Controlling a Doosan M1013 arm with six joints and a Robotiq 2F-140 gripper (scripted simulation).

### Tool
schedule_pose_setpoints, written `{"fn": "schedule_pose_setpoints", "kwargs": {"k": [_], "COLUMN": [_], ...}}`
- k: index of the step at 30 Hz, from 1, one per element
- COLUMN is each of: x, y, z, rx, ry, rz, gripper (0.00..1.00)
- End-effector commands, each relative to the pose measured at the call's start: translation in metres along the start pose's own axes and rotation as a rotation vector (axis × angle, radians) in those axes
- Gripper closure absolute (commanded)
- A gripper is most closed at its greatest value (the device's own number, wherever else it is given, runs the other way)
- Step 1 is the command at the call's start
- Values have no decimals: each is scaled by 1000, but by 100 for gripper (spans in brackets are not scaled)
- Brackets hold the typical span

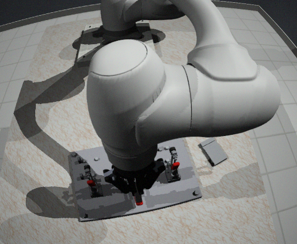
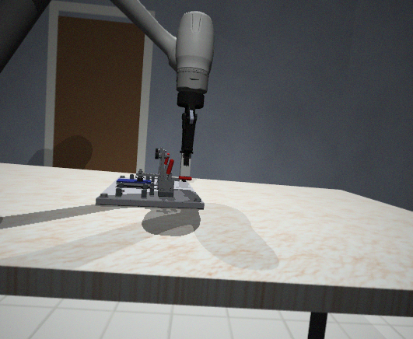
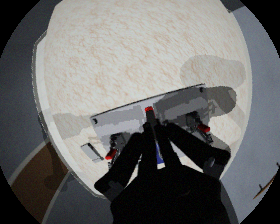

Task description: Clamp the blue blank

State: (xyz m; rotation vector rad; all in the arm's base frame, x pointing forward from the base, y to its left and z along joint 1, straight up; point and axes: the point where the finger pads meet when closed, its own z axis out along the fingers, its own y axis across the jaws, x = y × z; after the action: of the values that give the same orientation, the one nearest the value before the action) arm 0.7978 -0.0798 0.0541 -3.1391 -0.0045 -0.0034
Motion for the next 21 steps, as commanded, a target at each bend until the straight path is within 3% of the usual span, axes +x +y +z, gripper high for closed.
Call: {"fn": "schedule_pose_setpoints", "kwargs": {"k": [1,13,21], "x": [0,0,0], "y": [0,0,0], "z": [0,-3,-21], "rx": [0,0,0], "ry": [0,0,0], "rz": [0,0,0], "gripper": [100,100,100]}}
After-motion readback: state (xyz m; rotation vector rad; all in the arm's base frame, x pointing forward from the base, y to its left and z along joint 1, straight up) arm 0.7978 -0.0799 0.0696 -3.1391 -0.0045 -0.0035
